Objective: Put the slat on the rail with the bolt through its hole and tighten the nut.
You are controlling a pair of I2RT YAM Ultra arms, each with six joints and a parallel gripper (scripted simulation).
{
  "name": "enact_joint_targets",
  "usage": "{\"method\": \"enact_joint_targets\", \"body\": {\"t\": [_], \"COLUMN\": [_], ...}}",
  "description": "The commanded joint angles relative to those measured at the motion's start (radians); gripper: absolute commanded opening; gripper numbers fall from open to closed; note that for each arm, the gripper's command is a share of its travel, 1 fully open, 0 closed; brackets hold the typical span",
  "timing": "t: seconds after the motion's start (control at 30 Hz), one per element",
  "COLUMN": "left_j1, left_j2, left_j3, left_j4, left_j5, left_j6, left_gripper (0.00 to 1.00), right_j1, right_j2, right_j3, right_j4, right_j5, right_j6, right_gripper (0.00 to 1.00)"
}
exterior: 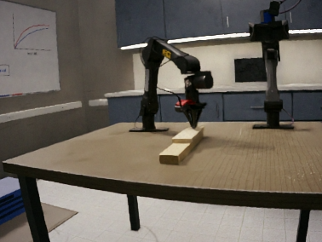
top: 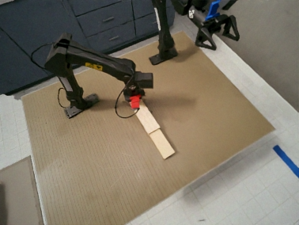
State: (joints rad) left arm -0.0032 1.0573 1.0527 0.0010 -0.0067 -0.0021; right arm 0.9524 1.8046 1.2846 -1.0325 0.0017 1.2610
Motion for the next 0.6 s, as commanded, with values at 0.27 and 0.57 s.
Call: {"method": "enact_joint_targets", "body": {"t": [0.27, 0.57], "left_j1": [0.0, 0.0], "left_j2": [-0.002, -0.002], "left_j3": [0.005, 0.005], "left_j4": [0.005, 0.005], "left_j5": [0.0, 0.0], "left_j6": [0.0, 0.0], "left_gripper": [1.0, 1.0], "right_j1": [-0.014, -0.011], "right_j2": [0.033, 0.033], "right_j3": [-0.002, -0.001], "right_j4": [0.018, 0.018], "right_j5": [-0.011, -0.005], "right_j6": [0.505, 0.66], "right_gripper": [0.12, 0.12]}}
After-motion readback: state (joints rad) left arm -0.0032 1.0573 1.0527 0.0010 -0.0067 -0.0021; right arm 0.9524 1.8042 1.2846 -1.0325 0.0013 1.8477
